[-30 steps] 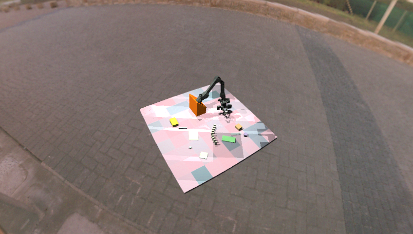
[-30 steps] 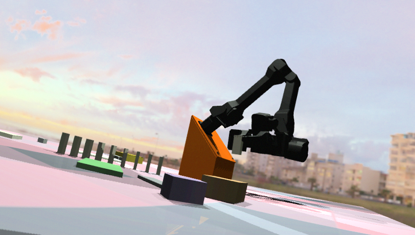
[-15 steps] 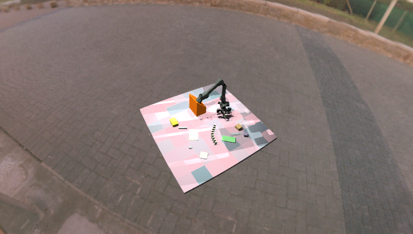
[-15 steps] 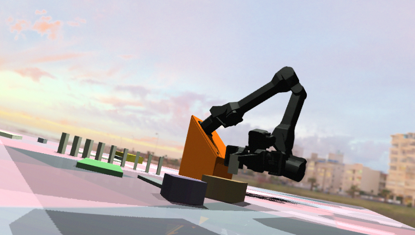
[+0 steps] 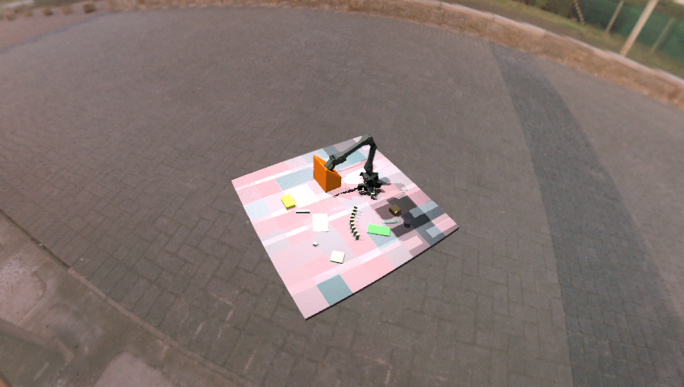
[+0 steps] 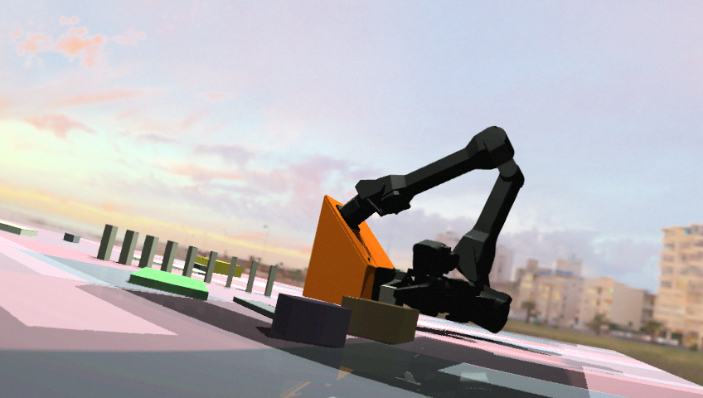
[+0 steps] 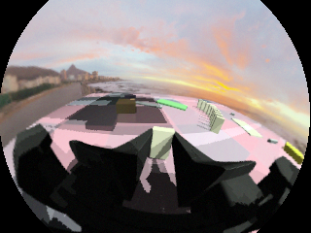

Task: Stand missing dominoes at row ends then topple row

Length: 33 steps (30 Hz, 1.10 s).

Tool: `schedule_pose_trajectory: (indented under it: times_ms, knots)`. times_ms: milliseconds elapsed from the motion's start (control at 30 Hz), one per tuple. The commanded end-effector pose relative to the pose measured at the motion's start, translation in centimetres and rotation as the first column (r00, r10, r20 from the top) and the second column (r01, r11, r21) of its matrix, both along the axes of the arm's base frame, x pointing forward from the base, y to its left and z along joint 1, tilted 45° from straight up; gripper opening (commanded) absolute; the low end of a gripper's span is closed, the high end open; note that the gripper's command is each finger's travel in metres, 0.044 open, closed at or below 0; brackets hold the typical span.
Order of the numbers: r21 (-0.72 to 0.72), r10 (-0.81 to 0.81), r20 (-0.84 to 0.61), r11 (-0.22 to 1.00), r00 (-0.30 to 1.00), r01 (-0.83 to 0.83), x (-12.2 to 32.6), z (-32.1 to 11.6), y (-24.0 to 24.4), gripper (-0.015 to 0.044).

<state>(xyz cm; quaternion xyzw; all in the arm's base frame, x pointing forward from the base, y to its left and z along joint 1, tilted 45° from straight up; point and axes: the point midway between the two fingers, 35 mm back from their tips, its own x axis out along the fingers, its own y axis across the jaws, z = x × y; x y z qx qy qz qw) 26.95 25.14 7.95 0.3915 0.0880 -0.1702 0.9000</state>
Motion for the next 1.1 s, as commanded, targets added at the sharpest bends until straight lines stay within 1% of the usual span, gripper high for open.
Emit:
schedule_pose_trajectory:
  times_ms: [0,133,533,567,667,867,1000,1067]
  knots:
    - [0.006,-0.006,0.009,1.000,1.000,0.006,0.1,0.0,0.1,0.0107]
    - [0.006,-0.006,0.009,1.000,1.000,0.006,0.1,0.0,0.1,0.0107]
    - [0.006,-0.006,0.009,1.000,1.000,0.006,0.1,0.0,0.1,0.0422]
    - [0.006,-0.006,0.009,1.000,1.000,0.006,0.1,0.0,0.1,0.0440]
    - [0.005,-0.005,0.008,1.000,1.000,0.005,0.1,0.1,0.0,0.0440]
    - [0.002,-0.001,0.003,1.000,1.000,0.001,-0.3,3.3,-3.3,0.0440]
    - [-0.005,-0.004,-0.005,1.000,1.000,0.004,-0.2,3.2,-3.6,0.0440]
    - [-0.058,-0.033,-0.063,0.998,0.997,0.030,0.7,1.7,-5.1,0.0440]
